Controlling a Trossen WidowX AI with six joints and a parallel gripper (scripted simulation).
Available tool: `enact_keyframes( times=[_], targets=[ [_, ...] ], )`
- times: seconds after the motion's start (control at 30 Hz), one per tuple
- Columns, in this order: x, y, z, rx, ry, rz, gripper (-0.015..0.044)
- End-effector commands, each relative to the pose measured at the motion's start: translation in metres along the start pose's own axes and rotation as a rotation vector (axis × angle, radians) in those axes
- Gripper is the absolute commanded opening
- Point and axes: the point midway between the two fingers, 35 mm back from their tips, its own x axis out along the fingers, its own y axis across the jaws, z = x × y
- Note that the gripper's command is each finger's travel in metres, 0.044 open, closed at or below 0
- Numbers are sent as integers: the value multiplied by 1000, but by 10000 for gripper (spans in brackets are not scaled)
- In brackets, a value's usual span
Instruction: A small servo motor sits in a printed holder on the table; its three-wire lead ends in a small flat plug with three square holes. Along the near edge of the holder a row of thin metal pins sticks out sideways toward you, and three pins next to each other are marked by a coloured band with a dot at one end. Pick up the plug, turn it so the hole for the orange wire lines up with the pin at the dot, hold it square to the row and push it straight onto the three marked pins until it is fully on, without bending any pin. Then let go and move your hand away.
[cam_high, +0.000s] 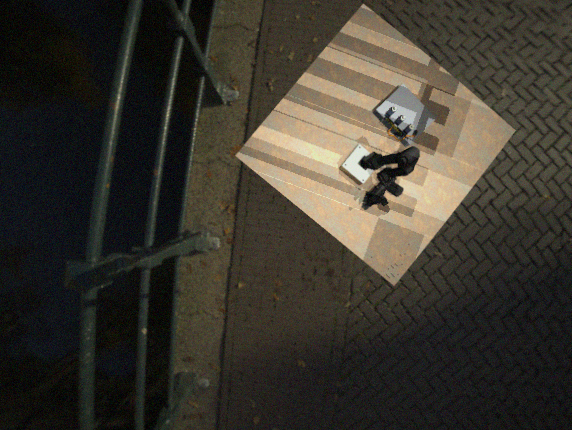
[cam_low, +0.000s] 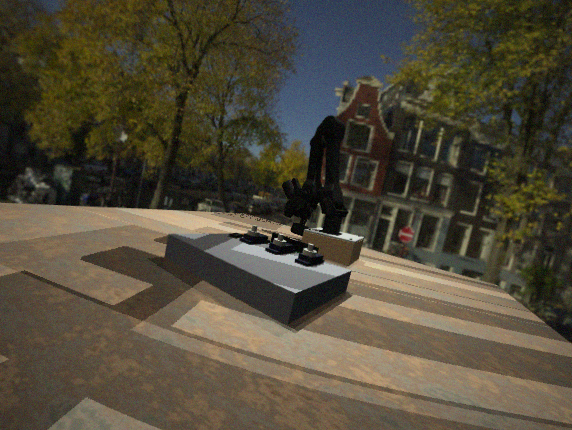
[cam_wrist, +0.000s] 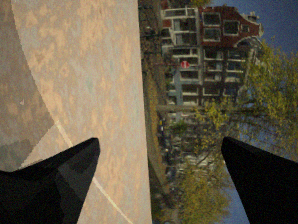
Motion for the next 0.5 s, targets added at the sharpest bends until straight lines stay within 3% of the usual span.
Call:
enact_keyframes(
  times=[0.0, 0.33, 0.47],
  targets=[
    [0, 0, 1, 1, -3, 1, 374],
    [-19, 5, 41, 65, -171, 59, 115],
    [-35, 7, 65, 104, -273, 103, 115]
  ],
)
